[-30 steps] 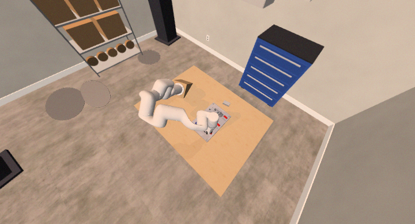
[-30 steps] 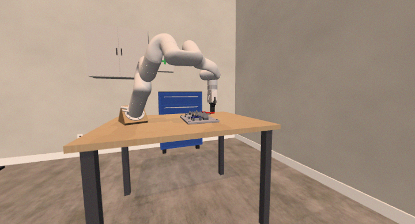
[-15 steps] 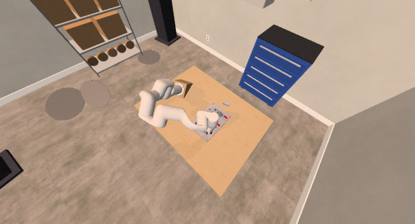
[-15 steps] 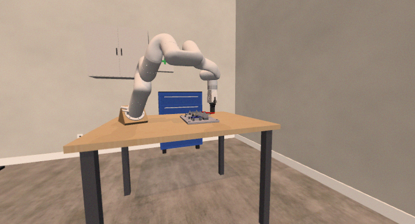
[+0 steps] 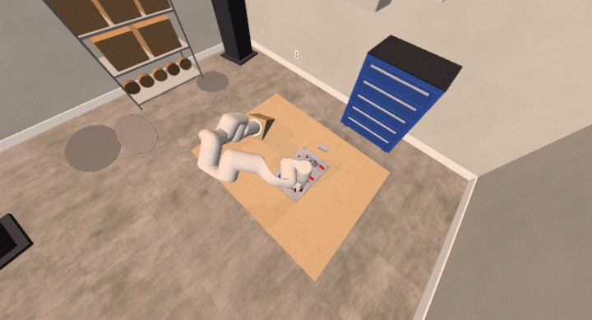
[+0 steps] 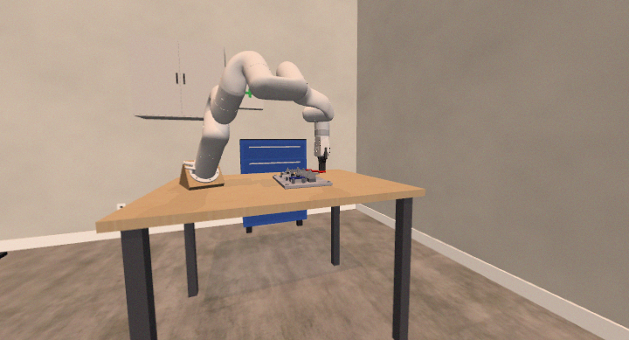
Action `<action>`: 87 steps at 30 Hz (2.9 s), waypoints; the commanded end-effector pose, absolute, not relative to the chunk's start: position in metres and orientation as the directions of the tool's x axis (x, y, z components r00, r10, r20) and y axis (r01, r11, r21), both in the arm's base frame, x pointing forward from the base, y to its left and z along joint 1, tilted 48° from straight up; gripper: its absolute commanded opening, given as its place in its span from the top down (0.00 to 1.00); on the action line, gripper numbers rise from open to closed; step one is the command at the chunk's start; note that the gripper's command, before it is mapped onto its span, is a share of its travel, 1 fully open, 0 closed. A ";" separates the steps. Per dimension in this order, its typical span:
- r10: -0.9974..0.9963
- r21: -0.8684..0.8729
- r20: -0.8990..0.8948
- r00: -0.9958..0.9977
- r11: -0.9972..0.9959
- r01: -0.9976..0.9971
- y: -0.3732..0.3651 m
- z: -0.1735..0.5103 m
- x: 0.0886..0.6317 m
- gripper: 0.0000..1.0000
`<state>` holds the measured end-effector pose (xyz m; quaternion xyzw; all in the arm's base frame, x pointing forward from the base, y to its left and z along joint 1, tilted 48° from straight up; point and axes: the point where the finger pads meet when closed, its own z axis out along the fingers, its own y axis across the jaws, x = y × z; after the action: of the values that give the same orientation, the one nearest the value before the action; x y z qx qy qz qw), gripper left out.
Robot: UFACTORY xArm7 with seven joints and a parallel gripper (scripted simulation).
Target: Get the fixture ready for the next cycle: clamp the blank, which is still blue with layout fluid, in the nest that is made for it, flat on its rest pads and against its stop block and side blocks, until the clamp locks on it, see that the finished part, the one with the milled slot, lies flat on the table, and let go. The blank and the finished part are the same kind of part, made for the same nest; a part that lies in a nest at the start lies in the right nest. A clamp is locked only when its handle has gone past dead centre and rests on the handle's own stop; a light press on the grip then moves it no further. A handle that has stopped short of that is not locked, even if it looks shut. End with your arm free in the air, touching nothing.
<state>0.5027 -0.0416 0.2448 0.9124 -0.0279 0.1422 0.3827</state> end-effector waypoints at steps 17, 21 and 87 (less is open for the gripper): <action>0.059 0.690 0.281 0.958 -0.706 -0.159 -0.043 0.243 0.504 1.00; 0.059 0.690 0.281 0.958 -0.706 -0.159 -0.043 0.243 0.504 1.00; 0.059 0.690 0.281 0.958 -0.706 -0.159 0.005 0.289 0.487 0.00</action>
<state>0.4868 0.0037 0.2876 0.9126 -0.0284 0.1408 0.3829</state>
